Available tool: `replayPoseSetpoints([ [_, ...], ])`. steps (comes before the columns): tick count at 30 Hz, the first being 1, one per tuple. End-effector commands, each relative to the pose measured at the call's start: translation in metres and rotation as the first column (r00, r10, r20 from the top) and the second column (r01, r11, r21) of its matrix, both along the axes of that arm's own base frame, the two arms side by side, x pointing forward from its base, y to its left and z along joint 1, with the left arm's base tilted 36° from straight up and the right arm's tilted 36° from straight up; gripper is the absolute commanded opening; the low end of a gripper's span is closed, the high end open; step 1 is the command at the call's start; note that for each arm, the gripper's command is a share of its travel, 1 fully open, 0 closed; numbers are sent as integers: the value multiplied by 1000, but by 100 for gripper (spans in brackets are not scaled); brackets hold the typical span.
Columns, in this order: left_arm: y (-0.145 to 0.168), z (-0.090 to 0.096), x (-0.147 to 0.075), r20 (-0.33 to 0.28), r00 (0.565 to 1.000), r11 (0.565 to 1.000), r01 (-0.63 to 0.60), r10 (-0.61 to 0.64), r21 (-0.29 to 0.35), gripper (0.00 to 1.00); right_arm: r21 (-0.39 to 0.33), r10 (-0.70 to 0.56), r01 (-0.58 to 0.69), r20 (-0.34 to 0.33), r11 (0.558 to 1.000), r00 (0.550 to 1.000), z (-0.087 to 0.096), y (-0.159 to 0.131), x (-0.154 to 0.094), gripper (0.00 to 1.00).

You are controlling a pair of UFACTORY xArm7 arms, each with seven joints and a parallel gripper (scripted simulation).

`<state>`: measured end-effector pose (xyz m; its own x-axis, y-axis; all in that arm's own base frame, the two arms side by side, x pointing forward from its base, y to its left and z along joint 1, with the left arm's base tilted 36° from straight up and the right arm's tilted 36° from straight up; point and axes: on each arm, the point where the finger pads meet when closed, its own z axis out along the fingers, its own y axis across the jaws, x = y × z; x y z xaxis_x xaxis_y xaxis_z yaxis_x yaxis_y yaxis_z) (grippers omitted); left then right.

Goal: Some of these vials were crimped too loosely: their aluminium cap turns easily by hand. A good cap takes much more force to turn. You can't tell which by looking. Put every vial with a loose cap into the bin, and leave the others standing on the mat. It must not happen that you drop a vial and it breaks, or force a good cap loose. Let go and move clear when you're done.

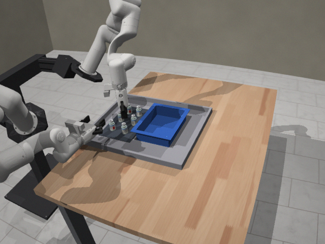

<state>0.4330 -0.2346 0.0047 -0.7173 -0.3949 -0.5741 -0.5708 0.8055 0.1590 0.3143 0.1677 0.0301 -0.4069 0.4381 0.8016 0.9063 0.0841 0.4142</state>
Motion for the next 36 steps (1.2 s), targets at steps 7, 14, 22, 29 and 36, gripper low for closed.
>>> replayPoseSetpoints([
  [7, -3, 1, 0, -15, 999, 999, 34, -34, 11, 50, 1, 3, -3, 1, 1000, 1000, 1, 1, -1, 100],
  [14, -3, 1, 1, -40, 996, 997, 77, -76, 31, 50, 1, 3, -3, 1, 1000, 1000, 1, 1, -1, 100],
  [22, -3, 1, 0, -48, 995, 995, 92, -90, 38, 50, 1, 3, -3, 1, 1000, 1000, 1, 1, -1, 100],
  [29, -3, 1, 1, -75, 988, 989, 136, -132, 56, 50, 1, 3, -3, 1, 1000, 1000, 1, 1, -1, 100],
  [36, -3, 1, 0, -79, 987, 988, 144, -140, 60, 50, 1, 3, -3, 1, 1000, 1000, 1, 1, -1, 100],
])
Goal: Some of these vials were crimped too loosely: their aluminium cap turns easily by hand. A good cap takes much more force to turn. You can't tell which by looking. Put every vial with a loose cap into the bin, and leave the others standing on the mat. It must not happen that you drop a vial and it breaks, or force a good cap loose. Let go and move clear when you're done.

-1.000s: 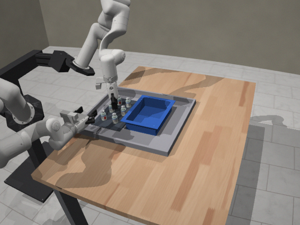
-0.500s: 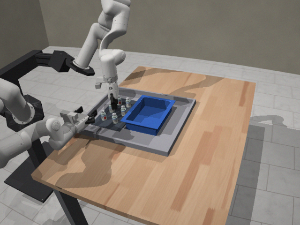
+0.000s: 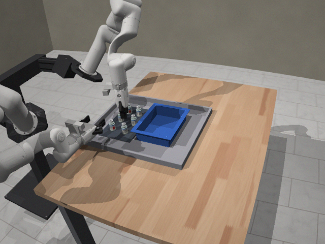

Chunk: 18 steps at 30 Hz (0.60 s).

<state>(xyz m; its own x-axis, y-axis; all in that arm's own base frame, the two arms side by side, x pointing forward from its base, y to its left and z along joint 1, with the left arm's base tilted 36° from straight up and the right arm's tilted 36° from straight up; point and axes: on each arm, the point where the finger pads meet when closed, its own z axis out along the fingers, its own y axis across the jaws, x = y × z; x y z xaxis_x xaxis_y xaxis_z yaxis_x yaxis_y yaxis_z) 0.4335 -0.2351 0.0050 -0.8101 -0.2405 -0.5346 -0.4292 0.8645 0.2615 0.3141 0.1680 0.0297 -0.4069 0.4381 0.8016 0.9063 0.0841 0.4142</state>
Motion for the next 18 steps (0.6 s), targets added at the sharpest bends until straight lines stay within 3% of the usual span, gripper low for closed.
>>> replayPoseSetpoints([
  [1, -2, 1, 0, 4, 1000, 1000, 0, 0, -5, 50, 1, 3, -3, 1, 1000, 1000, 1, 1, -1, 100],
  [18, -2, 1, 0, -36, 997, 997, 72, -71, 29, 50, 1, 3, -3, 1, 1000, 1000, 1, 1, -1, 100],
])
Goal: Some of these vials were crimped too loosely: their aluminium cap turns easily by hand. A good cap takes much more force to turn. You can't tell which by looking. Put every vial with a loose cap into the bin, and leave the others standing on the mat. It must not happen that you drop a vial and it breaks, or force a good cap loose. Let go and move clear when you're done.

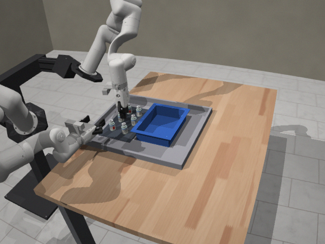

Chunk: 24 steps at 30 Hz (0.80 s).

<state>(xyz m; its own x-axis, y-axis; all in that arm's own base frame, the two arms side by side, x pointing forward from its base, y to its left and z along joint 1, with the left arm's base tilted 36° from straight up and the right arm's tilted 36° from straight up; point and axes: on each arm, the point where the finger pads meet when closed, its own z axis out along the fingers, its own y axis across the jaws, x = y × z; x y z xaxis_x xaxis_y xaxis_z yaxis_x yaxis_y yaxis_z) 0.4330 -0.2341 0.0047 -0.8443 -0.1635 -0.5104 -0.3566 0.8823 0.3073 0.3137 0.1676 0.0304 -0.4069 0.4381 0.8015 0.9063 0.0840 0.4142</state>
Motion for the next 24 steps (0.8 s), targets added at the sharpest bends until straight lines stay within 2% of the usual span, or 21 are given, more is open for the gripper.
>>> replayPoseSetpoints([
  [1, -3, 1, 0, 0, 1000, 1000, 6, -6, -2, 50, 1, 3, -3, 1, 1000, 1000, 1, 1, -1, 100],
  [24, -3, 1, 1, -62, 992, 992, 114, -111, 47, 50, 1, 3, -3, 1, 1000, 1000, 0, 1, -1, 100],
])
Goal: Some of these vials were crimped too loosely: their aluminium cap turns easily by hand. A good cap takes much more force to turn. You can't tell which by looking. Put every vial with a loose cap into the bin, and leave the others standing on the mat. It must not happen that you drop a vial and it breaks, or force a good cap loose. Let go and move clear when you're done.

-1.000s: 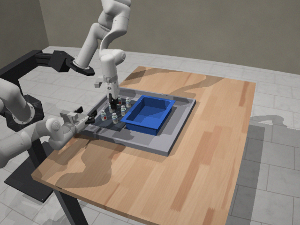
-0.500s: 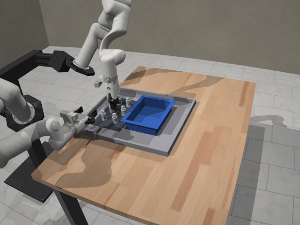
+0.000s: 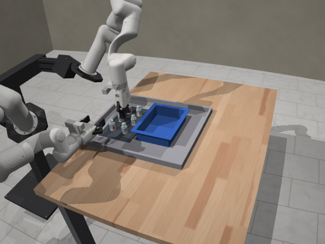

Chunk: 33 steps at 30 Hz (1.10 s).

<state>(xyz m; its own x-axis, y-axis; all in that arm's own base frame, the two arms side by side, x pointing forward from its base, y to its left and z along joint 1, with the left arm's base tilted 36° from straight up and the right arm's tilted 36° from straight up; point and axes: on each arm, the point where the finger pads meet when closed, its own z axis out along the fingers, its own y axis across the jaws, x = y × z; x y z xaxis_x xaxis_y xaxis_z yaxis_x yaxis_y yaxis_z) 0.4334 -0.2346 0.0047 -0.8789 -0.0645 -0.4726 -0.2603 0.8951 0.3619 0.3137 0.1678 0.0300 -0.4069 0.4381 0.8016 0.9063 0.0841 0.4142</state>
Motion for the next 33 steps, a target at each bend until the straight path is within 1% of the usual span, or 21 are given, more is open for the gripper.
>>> replayPoseSetpoints([
  [1, -3, 1, 0, -13, 999, 1000, 30, -30, 9, 50, 1, 3, -3, 1, 1000, 1000, 1, 1, -1, 100],
  [6, -3, 1, 0, -31, 998, 998, 61, -60, 24, 50, 1, 3, -3, 1, 1000, 1000, 1, 1, -1, 100],
  [8, -3, 1, 0, -31, 998, 998, 61, -60, 24, 50, 1, 3, -3, 1, 1000, 1000, 1, 1, -1, 100],
  [9, -3, 1, 0, -21, 999, 999, 44, -44, 16, 50, 1, 3, -3, 1, 1000, 1000, 1, 1, -1, 100],
  [23, -3, 1, 0, -73, 989, 990, 132, -128, 55, 50, 1, 3, -3, 1, 1000, 1000, 1, 0, -1, 100],
  [25, -3, 1, 0, -73, 989, 990, 132, -128, 55, 50, 1, 3, -3, 1, 1000, 1000, 1, 0, -1, 100],
  [26, -3, 1, 0, -59, 993, 993, 109, -107, 45, 50, 1, 3, -3, 1, 1000, 1000, 1, 1, -1, 100],
  [33, -3, 1, 0, -59, 993, 993, 109, -107, 45, 50, 1, 3, -3, 1, 1000, 1000, 1, 1, -1, 100],
])
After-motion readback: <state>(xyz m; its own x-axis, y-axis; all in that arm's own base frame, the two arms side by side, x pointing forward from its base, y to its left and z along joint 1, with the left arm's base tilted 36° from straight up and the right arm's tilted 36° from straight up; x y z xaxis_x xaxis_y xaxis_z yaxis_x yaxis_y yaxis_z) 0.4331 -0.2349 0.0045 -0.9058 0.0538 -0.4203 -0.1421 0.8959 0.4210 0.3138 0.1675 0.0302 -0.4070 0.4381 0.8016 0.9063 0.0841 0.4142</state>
